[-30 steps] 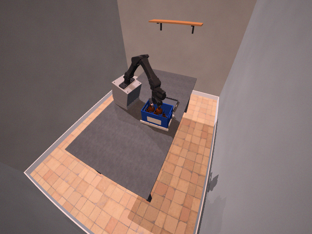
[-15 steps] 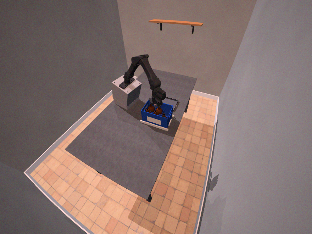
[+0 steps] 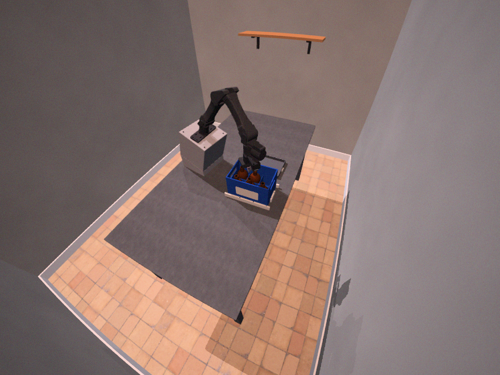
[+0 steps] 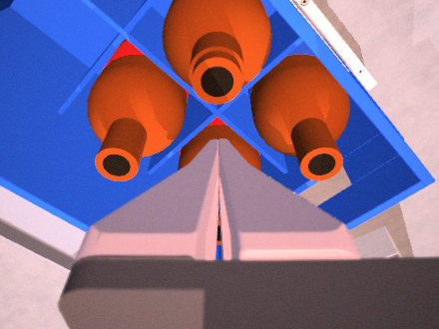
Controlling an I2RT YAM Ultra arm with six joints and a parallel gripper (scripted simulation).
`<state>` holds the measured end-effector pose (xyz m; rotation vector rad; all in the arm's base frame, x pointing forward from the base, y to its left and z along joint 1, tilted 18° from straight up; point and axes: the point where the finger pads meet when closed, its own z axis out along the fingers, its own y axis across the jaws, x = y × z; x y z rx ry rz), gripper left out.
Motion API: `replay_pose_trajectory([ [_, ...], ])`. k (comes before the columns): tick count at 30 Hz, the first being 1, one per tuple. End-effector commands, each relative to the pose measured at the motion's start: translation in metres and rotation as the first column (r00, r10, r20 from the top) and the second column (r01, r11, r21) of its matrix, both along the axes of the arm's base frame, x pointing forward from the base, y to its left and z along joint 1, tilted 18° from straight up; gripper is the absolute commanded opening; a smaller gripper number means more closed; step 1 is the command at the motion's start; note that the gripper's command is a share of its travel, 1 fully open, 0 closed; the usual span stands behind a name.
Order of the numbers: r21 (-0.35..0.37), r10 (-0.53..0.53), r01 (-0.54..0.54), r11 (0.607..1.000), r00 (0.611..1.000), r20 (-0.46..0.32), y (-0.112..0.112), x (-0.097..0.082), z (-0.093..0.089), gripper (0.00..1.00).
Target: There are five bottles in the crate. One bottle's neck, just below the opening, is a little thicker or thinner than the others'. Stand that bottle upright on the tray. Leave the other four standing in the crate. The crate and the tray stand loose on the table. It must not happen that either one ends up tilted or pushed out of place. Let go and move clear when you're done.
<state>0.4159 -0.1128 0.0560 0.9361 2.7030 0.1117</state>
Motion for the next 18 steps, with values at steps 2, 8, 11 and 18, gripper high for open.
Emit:
replay_pose_trajectory([
  [2, -0.015, -0.009, 0.010, 1.000, 0.998, 0.059, -0.008, 0.008, 0.025, 0.00],
  [8, -0.015, -0.009, 0.010, 1.000, 0.998, 0.059, -0.008, 0.008, 0.025, 0.00],
  [11, -0.015, -0.009, 0.010, 1.000, 0.998, 0.059, -0.008, 0.008, 0.025, 0.00],
  [18, -0.012, 0.001, 0.000, 1.000, 0.999, 0.036, 0.034, 0.002, 0.011, 0.00],
])
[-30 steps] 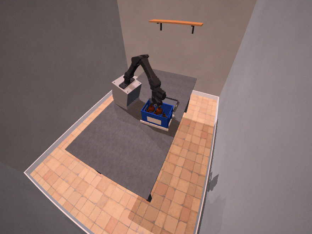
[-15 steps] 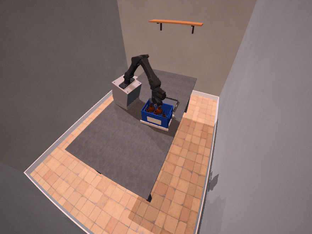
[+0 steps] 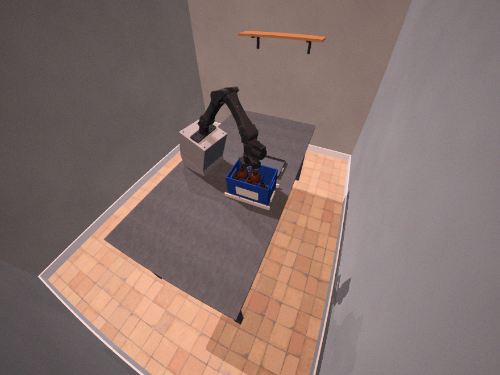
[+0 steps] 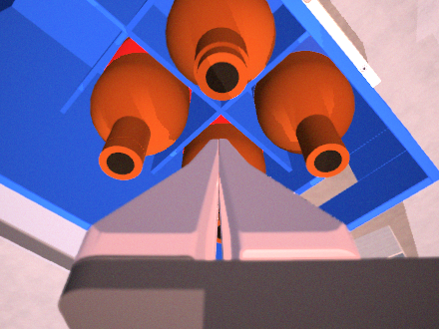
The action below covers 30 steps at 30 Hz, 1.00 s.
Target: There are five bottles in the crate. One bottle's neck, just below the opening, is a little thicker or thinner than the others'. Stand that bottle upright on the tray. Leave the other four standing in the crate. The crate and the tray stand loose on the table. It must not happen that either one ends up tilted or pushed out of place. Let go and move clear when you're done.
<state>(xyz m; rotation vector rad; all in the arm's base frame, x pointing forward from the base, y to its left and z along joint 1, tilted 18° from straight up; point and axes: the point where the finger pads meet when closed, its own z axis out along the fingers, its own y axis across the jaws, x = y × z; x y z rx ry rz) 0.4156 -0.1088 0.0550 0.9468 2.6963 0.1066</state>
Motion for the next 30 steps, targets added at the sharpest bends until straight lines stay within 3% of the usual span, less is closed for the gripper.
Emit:
replay_pose_trajectory([
  [1, -0.009, 0.010, -0.009, 1.000, 0.999, 0.034, 0.042, 0.001, 0.012, 0.00],
  [5, -0.008, 0.010, -0.010, 1.000, 0.999, 0.036, 0.073, -0.003, 0.010, 0.00],
  [8, -0.008, 0.010, -0.009, 1.000, 0.999, 0.045, 0.078, -0.001, 0.013, 0.00],
  [27, -0.009, 0.010, -0.009, 1.000, 0.998, 0.061, 0.078, 0.004, 0.018, 0.00],
  [28, -0.013, -0.002, 0.003, 1.000, 0.998, 0.067, 0.070, 0.005, 0.020, 0.61],
  [30, -0.013, -0.002, 0.003, 1.000, 0.998, 0.067, 0.070, 0.005, 0.020, 0.61],
])
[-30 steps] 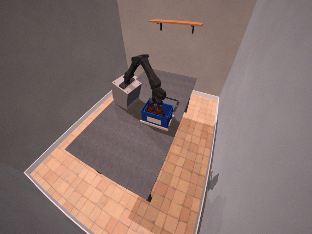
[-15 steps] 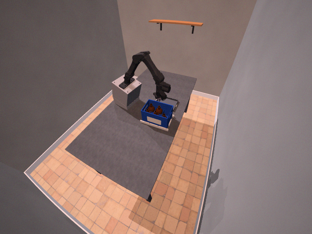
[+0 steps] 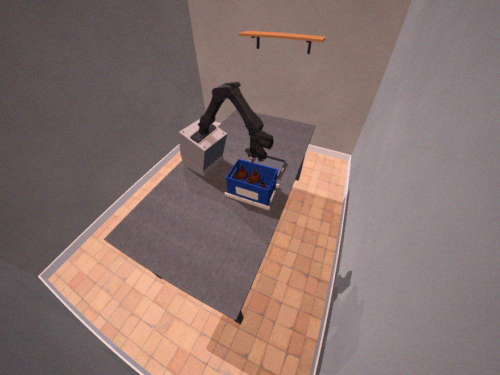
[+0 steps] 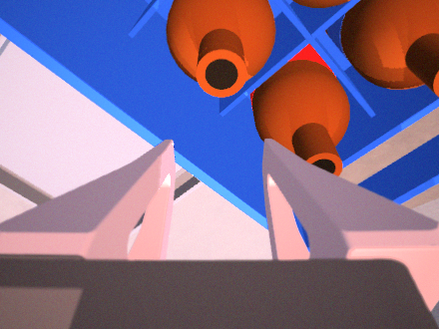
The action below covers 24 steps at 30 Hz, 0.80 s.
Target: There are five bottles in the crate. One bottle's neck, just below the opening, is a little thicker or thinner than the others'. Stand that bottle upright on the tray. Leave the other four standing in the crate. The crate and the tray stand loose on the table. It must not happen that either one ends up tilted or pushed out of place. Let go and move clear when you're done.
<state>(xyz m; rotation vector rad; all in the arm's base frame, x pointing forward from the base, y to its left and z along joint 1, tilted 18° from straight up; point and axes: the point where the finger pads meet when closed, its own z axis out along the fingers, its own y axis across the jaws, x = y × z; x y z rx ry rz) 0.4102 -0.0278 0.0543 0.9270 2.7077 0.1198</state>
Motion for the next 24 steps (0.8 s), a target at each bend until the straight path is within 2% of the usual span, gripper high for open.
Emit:
replay_pose_trajectory([
  [1, -0.019, -0.019, 0.020, 1.000, 0.997, 0.069, -0.0111, 0.0102, 0.0205, 0.61],
  [24, -0.019, -0.009, 0.011, 1.000, 0.998, 0.069, -0.0072, 0.0106, 0.0205, 0.61],
])
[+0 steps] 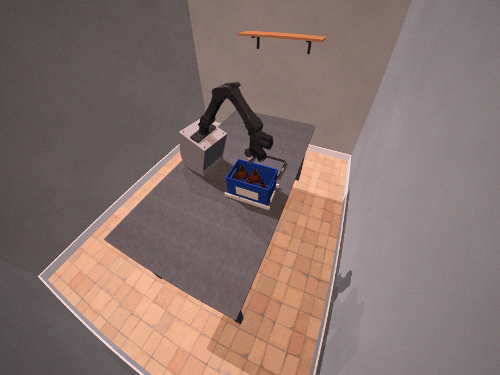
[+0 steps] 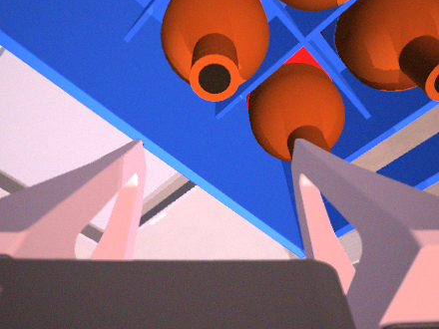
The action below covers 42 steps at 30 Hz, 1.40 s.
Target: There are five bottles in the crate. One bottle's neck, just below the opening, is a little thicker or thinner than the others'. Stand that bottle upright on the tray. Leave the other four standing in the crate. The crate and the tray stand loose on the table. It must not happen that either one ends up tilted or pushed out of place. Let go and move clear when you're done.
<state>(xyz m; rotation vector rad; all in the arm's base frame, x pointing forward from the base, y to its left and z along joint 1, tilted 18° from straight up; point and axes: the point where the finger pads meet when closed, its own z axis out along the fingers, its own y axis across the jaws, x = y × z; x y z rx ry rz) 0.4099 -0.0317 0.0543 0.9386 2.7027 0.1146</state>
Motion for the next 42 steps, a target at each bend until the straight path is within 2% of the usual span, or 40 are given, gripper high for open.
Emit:
replay_pose_trajectory([
  [1, -0.017, 0.000, 0.002, 1.000, 0.998, 0.069, -0.003, 0.011, 0.020, 0.61],
  [12, -0.017, 0.000, 0.002, 1.000, 0.998, 0.067, -0.003, 0.010, 0.020, 0.61],
  [21, -0.016, 0.000, 0.001, 1.000, 0.999, 0.051, -0.003, 0.006, 0.012, 0.61],
  [25, -0.012, -0.001, 0.001, 1.000, 1.000, 0.008, -0.002, 0.003, -0.007, 0.61],
  [29, -0.014, 0.000, 0.001, 1.000, 1.000, 0.024, -0.002, 0.005, -0.004, 0.61],
  [30, -0.015, 0.000, 0.001, 1.000, 0.999, 0.038, -0.003, 0.010, -0.001, 0.61],
  [35, -0.012, 0.000, 0.000, 1.000, 1.000, 0.004, -0.002, 0.005, -0.019, 0.61],
  [38, -0.013, 0.000, 0.000, 1.000, 1.000, 0.014, -0.002, 0.007, -0.017, 0.61],
  [39, -0.018, 0.000, 0.001, 1.000, 0.997, 0.081, -0.004, 0.022, 0.005, 0.61],
  [42, -0.015, 0.000, 0.001, 1.000, 0.999, 0.043, -0.003, 0.020, -0.014, 0.61],
])
